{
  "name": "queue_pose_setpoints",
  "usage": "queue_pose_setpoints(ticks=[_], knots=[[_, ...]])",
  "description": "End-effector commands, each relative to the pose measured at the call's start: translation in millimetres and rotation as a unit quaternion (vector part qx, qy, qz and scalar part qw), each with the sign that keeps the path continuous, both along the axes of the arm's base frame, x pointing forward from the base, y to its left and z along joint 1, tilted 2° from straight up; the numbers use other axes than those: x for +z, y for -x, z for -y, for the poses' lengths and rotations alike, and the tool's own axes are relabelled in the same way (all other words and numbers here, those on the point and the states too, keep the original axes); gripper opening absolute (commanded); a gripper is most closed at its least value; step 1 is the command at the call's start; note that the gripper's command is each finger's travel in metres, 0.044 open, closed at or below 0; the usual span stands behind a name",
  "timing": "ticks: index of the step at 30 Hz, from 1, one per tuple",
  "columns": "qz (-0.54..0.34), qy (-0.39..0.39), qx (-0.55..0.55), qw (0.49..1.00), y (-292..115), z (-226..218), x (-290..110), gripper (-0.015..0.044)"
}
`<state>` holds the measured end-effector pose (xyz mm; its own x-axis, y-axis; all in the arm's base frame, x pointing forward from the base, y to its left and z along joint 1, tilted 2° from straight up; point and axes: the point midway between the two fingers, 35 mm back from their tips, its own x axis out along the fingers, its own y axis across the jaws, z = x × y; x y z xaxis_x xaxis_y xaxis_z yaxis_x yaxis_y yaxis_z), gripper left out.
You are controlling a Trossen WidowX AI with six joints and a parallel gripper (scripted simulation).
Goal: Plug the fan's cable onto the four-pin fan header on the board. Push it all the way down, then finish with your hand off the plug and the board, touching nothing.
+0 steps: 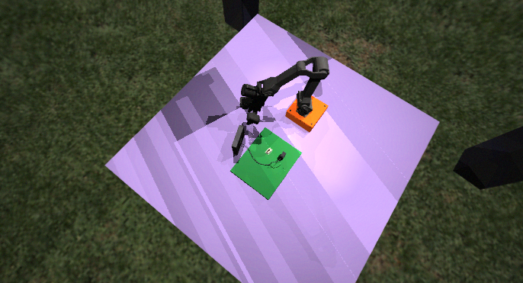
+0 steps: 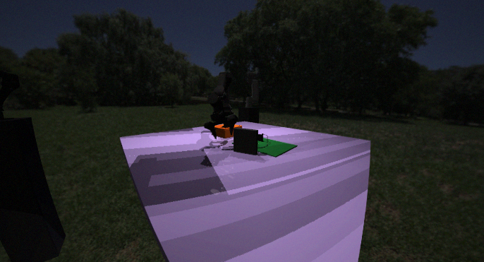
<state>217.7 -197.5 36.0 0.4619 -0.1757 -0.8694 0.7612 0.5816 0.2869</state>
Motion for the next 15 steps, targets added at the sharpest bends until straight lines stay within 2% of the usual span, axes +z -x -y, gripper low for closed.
queue_pose_setpoints(ticks=[1,8,15], knots=[[-0.053,-0.013,0.112,0.992,-34.2,-48.0,12.0,0.0440],[-0.132,-0.008,0.255,0.958,-61.8,-129.6,38.8,0.0440],[-0.206,0.024,0.396,0.894,-59.2,-211.7,70.7,0.0440]])
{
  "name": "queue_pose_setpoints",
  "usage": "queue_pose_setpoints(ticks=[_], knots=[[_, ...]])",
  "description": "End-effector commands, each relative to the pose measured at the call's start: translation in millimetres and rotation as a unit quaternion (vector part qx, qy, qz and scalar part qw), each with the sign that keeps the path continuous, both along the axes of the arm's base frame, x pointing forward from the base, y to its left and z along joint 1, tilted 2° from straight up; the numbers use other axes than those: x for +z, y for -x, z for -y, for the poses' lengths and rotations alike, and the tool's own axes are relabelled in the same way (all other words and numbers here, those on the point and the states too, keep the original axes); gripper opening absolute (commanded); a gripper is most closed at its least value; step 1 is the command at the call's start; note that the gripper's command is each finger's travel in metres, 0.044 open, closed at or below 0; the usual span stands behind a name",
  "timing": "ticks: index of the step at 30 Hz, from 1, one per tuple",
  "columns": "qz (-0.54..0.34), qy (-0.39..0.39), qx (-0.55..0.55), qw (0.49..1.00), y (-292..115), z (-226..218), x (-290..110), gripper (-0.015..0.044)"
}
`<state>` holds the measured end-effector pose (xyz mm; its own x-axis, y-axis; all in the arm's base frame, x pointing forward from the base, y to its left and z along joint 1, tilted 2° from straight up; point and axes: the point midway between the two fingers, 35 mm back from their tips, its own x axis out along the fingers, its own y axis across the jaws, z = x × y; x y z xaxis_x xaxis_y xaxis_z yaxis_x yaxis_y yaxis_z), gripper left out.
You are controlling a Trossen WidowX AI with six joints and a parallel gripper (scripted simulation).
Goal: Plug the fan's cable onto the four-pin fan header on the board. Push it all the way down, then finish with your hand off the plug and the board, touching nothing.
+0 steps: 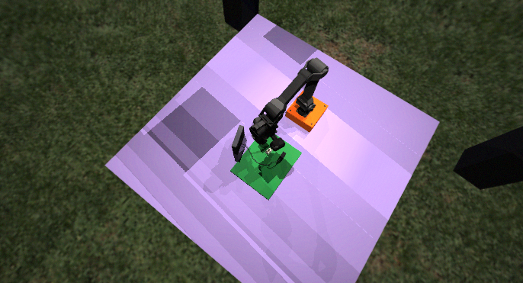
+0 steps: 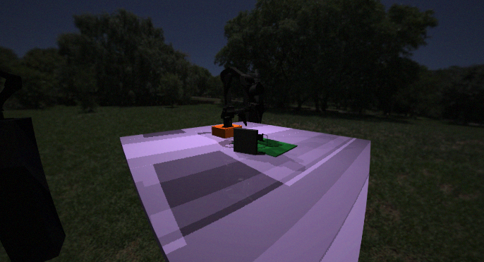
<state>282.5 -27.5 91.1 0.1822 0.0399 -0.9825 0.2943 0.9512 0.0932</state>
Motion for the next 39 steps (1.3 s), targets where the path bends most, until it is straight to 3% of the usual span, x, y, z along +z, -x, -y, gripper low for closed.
queue_pose_setpoints(ticks=[1,6,15,19,26,39], knots=[[-0.048,0.025,0.106,0.993,8.1,-52.7,20.4,0.0440],[-0.082,0.053,0.205,0.974,23.9,-96.4,41.4,0.0440],[-0.083,0.054,0.209,0.973,24.6,-97.9,42.1,0.0440],[-0.083,0.054,0.209,0.973,21.1,-98.2,20.3,0.0440],[-0.083,0.054,0.209,0.973,23.5,-95.0,-56.2,0.0440],[-0.083,0.054,0.209,0.973,23.7,-94.9,-59.8,0.0440]])
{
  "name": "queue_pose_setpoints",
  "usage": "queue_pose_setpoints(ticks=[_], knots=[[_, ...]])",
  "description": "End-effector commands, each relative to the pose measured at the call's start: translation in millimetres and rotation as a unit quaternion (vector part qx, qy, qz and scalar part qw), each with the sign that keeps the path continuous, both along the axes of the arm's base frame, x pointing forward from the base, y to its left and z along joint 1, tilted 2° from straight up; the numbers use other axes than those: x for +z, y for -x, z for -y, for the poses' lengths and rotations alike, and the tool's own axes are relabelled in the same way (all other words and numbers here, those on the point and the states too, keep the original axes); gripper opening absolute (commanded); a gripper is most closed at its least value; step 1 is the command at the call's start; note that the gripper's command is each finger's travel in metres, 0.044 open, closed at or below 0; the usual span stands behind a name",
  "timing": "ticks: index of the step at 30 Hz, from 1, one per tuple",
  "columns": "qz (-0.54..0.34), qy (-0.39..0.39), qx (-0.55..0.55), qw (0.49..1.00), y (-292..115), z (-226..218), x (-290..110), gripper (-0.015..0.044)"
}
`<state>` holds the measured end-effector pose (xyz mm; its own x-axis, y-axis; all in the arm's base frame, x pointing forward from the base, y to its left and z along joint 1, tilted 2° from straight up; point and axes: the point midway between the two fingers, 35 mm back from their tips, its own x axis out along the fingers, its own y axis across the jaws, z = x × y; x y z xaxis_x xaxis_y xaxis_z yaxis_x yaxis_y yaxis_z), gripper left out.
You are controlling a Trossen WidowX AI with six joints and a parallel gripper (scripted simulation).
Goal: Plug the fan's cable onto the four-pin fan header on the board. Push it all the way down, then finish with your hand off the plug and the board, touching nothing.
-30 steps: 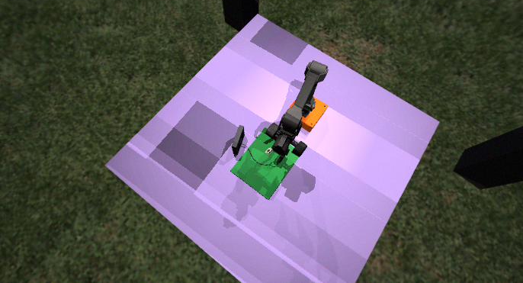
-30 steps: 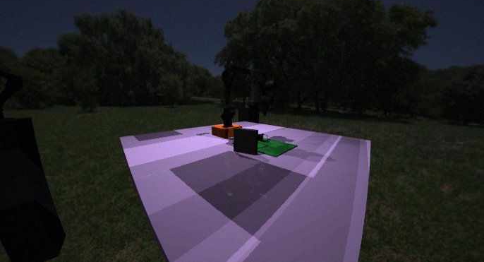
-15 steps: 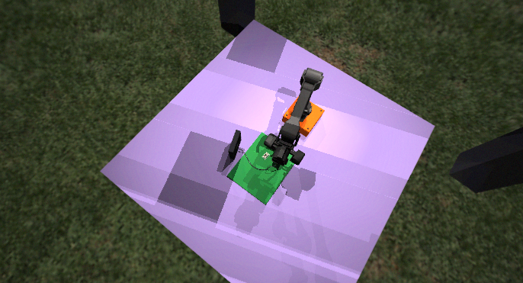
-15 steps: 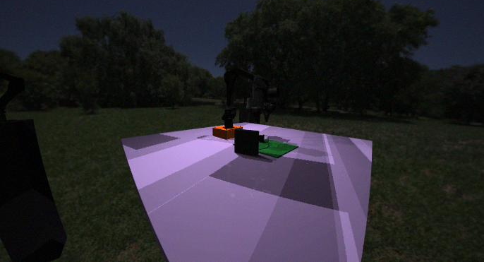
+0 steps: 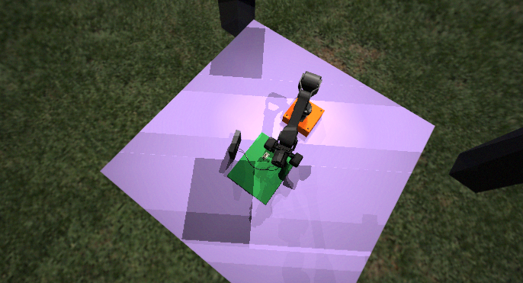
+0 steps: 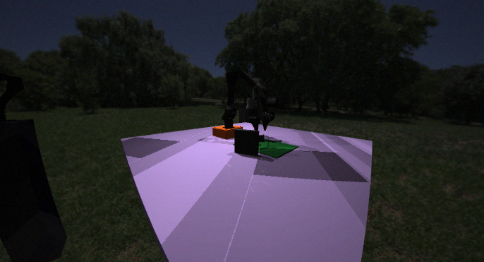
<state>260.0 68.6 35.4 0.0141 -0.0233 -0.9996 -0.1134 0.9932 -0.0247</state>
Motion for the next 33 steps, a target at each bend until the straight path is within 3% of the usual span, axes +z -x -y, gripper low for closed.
queue_pose_setpoints(ticks=[1,33], knots=[[-0.002,0.003,0.002,1.000,1.1,1.2,-5.2,0.0440],[-0.002,0.003,0.002,1.000,1.2,2.8,-52.8,0.0440]])
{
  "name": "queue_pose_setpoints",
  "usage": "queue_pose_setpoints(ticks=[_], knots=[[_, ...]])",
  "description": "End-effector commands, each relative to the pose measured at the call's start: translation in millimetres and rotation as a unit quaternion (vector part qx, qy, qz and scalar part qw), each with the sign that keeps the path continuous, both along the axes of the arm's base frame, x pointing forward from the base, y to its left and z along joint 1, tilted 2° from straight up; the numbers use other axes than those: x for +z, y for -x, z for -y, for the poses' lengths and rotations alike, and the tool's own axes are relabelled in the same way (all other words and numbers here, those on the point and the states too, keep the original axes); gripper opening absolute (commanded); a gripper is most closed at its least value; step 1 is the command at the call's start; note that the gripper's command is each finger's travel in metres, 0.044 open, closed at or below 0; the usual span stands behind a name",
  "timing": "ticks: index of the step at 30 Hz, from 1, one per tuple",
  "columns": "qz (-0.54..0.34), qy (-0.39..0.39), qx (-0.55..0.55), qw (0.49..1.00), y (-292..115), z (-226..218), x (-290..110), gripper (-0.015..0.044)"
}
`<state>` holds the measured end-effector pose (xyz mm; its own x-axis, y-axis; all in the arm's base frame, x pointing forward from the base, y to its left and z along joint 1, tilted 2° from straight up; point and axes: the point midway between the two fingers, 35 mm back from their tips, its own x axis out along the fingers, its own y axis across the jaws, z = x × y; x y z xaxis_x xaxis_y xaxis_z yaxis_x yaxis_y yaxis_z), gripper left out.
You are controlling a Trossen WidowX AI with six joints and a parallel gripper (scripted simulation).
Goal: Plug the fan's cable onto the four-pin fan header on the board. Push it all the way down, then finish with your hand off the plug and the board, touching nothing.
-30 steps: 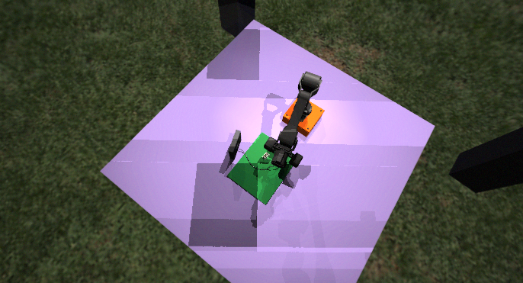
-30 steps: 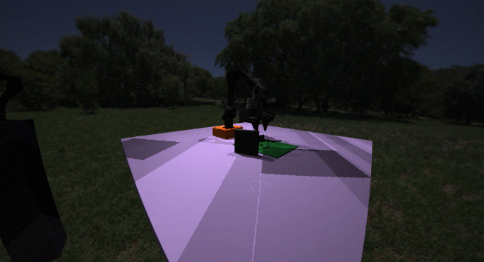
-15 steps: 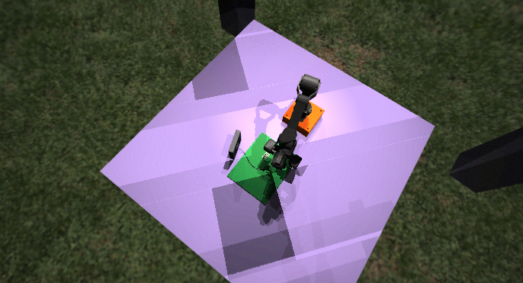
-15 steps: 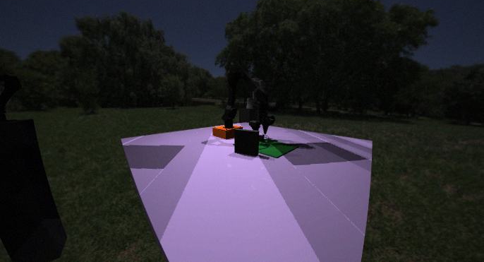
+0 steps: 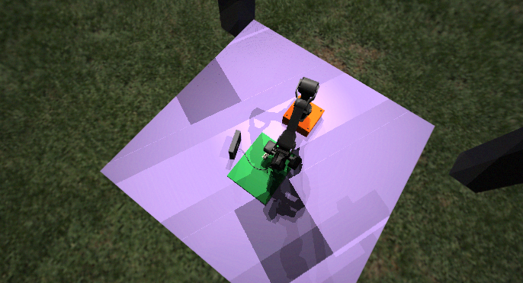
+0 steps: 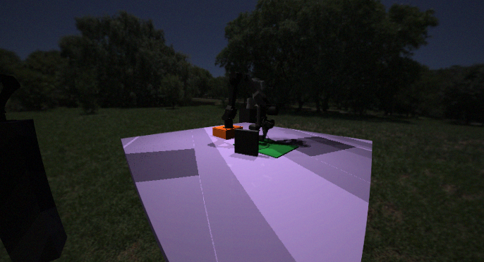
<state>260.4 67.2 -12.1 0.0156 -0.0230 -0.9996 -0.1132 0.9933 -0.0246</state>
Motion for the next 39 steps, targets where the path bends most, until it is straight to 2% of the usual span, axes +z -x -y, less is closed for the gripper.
queue_pose_setpoints(ticks=[1,5,22,26,30,36,39], knots=[[-0.003,0.003,0.002,1.000,1.7,1.4,-5.3,0.0440],[-0.003,0.003,0.002,1.000,1.7,1.4,-5.3,0.0440],[-0.001,0.000,0.000,1.000,0.9,0.3,-2.9,0.0000],[-0.002,0.001,0.000,1.000,0.7,0.2,-0.2,0.0000],[-0.003,0.003,0.002,1.000,1.0,-1.2,44.2,0.0000],[-0.003,0.003,0.002,1.000,-0.2,-1.8,46.1,0.0000],[-0.002,0.003,-0.015,1.000,-8.7,15.5,46.6,0.0000]])
